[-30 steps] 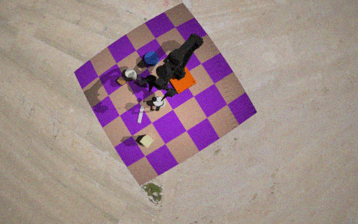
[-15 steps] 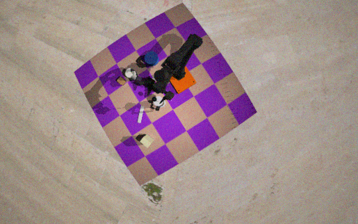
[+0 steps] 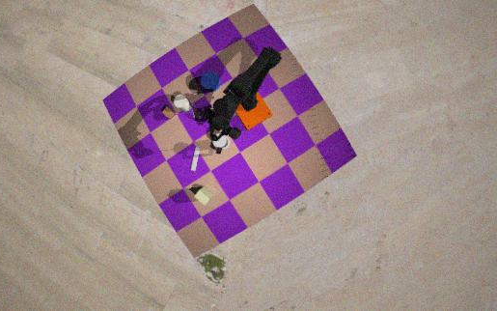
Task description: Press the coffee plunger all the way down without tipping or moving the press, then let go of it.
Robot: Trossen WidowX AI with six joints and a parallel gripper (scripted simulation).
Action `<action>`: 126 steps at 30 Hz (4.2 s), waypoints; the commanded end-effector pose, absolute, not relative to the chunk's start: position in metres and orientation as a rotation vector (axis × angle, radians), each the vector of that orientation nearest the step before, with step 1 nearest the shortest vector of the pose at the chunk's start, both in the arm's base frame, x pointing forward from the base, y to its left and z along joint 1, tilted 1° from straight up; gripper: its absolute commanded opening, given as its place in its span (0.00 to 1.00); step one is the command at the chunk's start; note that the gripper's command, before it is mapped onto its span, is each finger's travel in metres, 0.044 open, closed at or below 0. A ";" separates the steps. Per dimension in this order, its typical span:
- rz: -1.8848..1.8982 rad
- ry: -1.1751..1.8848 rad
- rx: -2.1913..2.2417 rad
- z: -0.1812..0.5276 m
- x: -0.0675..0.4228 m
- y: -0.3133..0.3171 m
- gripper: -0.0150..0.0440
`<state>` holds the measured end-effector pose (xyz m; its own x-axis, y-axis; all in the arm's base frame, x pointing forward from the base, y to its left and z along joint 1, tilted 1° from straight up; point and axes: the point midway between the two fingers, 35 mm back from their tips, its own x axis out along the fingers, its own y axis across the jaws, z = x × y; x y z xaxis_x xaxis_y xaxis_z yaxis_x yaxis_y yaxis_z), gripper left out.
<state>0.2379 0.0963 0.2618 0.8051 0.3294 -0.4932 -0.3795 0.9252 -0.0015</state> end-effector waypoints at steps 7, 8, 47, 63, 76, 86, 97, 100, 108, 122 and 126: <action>0.378 0.512 -0.098 0.260 0.238 0.096 0.46; 0.378 0.512 -0.098 0.259 0.238 0.096 0.46; 0.378 0.511 -0.098 0.198 0.245 0.099 0.46; 0.378 0.511 -0.098 0.172 0.249 0.101 0.46; 0.378 0.510 -0.098 0.155 0.254 0.104 0.46; 0.378 0.510 -0.098 0.157 0.259 0.106 0.46; 0.378 0.510 -0.098 0.158 0.262 0.108 0.46; 0.378 0.510 -0.098 0.158 0.263 0.108 0.46; 0.378 0.509 -0.097 0.159 0.265 0.109 0.46; 0.378 0.509 -0.097 0.160 0.267 0.110 0.46; 0.378 0.509 -0.097 0.160 0.267 0.110 0.46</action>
<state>0.2674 0.1100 0.1672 0.8169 0.3347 -0.4697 -0.3809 0.9246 -0.0038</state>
